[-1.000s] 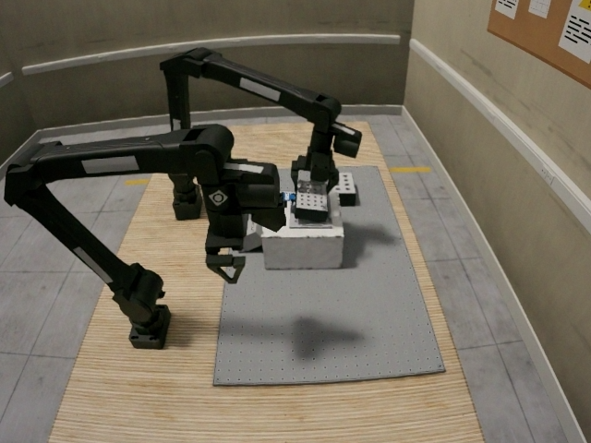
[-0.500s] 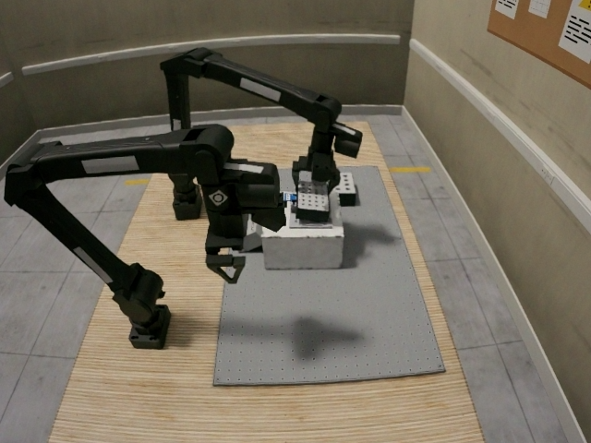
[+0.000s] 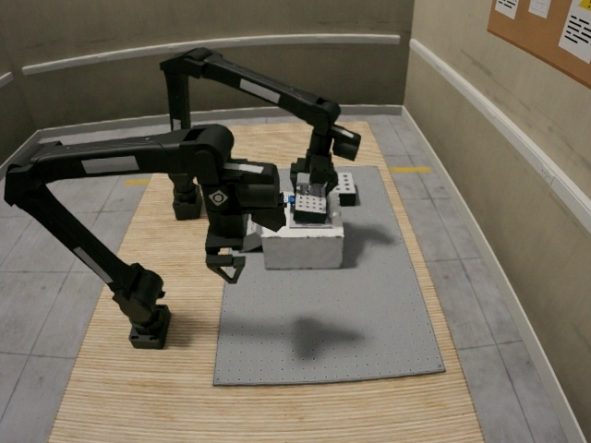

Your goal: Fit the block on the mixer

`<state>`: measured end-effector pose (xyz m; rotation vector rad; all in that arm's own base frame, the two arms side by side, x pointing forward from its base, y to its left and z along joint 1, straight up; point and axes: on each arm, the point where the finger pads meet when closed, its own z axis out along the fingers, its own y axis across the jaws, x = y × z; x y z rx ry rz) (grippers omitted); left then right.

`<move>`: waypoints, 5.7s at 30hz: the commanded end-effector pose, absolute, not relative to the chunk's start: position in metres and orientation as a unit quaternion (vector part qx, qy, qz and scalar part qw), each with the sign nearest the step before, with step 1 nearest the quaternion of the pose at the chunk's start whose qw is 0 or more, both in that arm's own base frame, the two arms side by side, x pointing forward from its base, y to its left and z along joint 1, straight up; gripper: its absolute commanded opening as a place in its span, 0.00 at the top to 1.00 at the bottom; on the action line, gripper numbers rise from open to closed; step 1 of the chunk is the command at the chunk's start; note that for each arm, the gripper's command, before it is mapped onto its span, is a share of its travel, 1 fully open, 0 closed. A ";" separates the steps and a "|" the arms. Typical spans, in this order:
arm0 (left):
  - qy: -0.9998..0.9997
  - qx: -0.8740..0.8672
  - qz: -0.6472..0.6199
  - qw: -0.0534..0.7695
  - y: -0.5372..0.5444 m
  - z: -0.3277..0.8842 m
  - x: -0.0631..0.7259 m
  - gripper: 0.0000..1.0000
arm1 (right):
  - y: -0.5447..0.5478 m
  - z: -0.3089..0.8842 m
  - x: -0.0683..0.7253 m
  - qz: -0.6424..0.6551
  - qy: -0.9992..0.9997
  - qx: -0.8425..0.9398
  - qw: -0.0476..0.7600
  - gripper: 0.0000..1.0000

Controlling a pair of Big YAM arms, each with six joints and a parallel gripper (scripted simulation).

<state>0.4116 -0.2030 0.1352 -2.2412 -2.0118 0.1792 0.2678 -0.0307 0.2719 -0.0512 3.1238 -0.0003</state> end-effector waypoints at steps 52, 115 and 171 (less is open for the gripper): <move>-0.673 -0.739 0.039 0.009 -0.213 0.177 0.445 1.00 | -0.033 0.278 0.269 -0.002 1.000 -0.006 0.010 0.00; -0.670 -0.742 0.039 0.009 -0.216 0.176 0.444 1.00 | -0.032 0.275 0.268 -0.001 1.000 -0.006 0.006 0.00; -0.667 -0.744 0.040 0.009 -0.219 0.175 0.442 1.00 | -0.032 0.273 0.267 -0.001 1.000 -0.007 0.003 0.00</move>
